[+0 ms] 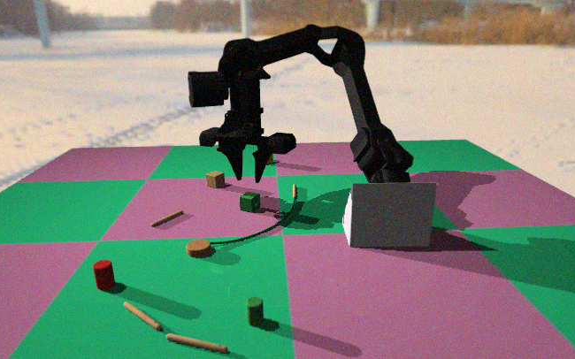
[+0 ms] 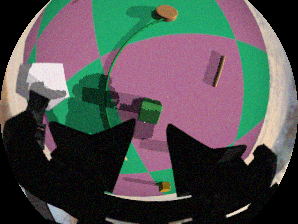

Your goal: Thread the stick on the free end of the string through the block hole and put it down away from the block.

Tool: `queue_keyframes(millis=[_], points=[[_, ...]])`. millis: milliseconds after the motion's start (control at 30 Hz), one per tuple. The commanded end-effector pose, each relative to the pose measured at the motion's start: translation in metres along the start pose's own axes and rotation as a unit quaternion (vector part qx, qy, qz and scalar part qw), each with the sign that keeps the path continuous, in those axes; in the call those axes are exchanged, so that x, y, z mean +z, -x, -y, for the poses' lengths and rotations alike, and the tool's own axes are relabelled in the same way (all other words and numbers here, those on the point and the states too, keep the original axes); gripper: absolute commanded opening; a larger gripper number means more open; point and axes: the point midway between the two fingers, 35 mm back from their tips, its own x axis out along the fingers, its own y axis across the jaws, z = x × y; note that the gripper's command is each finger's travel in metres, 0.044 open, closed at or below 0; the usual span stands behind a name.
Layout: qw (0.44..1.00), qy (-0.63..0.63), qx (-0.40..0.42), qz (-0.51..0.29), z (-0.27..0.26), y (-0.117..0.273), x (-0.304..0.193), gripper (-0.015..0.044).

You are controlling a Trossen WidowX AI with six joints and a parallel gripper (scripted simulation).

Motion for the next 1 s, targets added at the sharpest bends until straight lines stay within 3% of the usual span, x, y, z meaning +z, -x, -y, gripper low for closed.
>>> queue_keyframes(millis=[0,333,767,833,967], points=[[1.000,0.000,0.000,0.000,0.000,0.000,0.000,0.0244],[1.000,0.000,0.000,0.000,0.000,0.000,0.000,0.0000],[1.000,0.000,0.000,0.000,0.000,0.000,0.000,0.0000],[0.999,-0.034,0.000,0.000,-0.001,0.000,-0.003,0.0053],[0.973,-0.230,0.000,-0.001,-0.009,0.002,-0.017,0.0157]])
